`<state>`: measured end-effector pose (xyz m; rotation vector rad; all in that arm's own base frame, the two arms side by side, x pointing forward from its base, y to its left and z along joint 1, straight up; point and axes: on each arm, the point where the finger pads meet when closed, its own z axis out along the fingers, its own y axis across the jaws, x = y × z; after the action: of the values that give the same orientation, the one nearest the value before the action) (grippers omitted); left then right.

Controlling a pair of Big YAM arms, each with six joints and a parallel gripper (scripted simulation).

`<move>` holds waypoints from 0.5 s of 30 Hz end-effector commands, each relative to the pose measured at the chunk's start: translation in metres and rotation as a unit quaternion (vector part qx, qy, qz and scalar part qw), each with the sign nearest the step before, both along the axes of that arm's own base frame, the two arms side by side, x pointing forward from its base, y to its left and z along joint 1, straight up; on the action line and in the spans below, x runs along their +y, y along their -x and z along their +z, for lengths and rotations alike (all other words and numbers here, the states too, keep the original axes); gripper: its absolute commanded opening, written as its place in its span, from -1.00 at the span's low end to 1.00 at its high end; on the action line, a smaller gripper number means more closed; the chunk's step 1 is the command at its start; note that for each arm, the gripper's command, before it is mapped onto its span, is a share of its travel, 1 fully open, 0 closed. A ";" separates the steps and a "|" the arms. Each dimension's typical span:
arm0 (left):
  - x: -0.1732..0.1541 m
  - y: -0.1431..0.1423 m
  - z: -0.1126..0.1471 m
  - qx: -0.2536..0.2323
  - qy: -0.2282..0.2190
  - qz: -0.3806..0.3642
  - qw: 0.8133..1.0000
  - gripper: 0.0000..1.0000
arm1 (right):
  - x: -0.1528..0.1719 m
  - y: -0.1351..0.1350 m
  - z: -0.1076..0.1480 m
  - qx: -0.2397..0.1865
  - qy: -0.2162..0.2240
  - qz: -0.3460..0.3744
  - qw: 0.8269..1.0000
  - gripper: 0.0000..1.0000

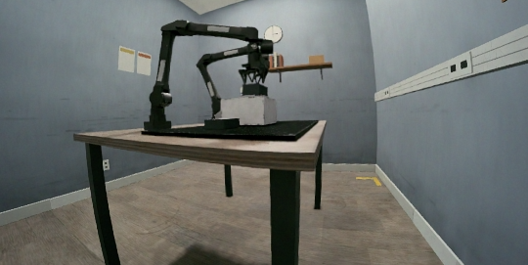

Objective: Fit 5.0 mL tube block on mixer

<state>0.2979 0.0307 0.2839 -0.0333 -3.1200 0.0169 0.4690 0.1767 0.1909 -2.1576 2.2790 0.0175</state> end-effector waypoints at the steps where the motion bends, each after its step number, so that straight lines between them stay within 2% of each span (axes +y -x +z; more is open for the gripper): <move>1: 0.005 -0.015 0.030 -0.035 -0.003 0.008 0.999 1.00 | 0.000 -0.012 0.014 -0.024 -0.007 -0.010 1.000 1.00; 9: 0.005 -0.015 0.030 -0.035 -0.003 0.008 0.999 1.00 | 0.000 -0.012 0.014 -0.024 -0.007 -0.010 1.000 1.00; 10: 0.005 -0.014 0.028 -0.033 -0.003 0.008 0.999 1.00 | 0.005 -0.013 -0.004 0.029 0.007 0.011 0.999 1.00; 11: 0.004 -0.013 0.026 -0.031 -0.003 0.008 0.999 1.00 | 0.004 -0.017 0.025 -0.018 -0.007 -0.002 1.000 1.00; 12: 0.004 -0.012 0.025 -0.029 -0.002 0.008 1.000 1.00 | 0.004 -0.017 0.023 -0.004 -0.003 0.004 1.000 1.00; 15: 0.004 -0.010 0.020 -0.024 -0.002 0.008 1.000 1.00 | 0.003 -0.013 0.016 0.004 0.000 0.006 1.000 1.00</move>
<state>0.2992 0.0308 0.2863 -0.0334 -3.1261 0.0157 0.4711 0.1778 0.1997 -2.1673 2.2844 0.0276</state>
